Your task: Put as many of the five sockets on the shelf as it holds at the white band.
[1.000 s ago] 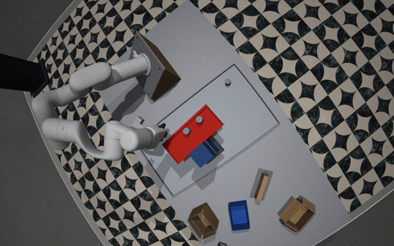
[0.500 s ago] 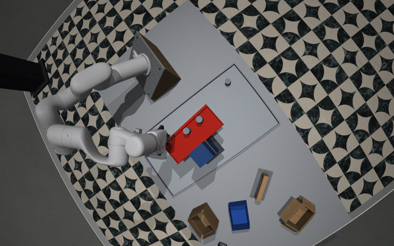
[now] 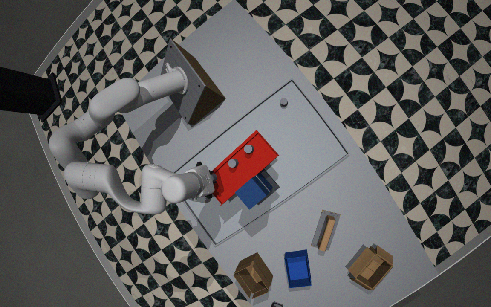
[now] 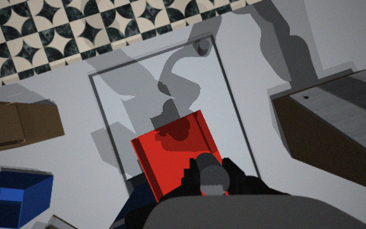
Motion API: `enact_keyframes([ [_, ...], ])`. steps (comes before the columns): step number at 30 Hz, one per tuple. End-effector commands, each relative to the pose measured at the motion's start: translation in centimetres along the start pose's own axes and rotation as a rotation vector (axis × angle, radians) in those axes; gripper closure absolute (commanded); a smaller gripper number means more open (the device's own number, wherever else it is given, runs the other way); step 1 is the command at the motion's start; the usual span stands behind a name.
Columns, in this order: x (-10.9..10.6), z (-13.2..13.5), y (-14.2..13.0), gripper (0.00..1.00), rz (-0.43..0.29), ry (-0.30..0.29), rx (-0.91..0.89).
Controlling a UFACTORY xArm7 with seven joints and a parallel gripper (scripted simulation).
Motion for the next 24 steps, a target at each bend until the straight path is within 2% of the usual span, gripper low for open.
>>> enact_keyframes([
  [1, -0.1, -0.5, -0.2, 1.00, -0.003, -0.002, -0.089],
  [17, 0.0, -0.5, -0.2, 1.00, -0.003, -0.002, -0.096],
  [24, 1.1, -0.5, -0.2, 1.00, -0.003, -0.002, -0.096],
])
Point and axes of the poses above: the point where the finger pads meet when closed, its own x axis out along the fingers, its own z axis across the jaws, y = z × x, the point moved 7 cm from there along -x, back along the fingers
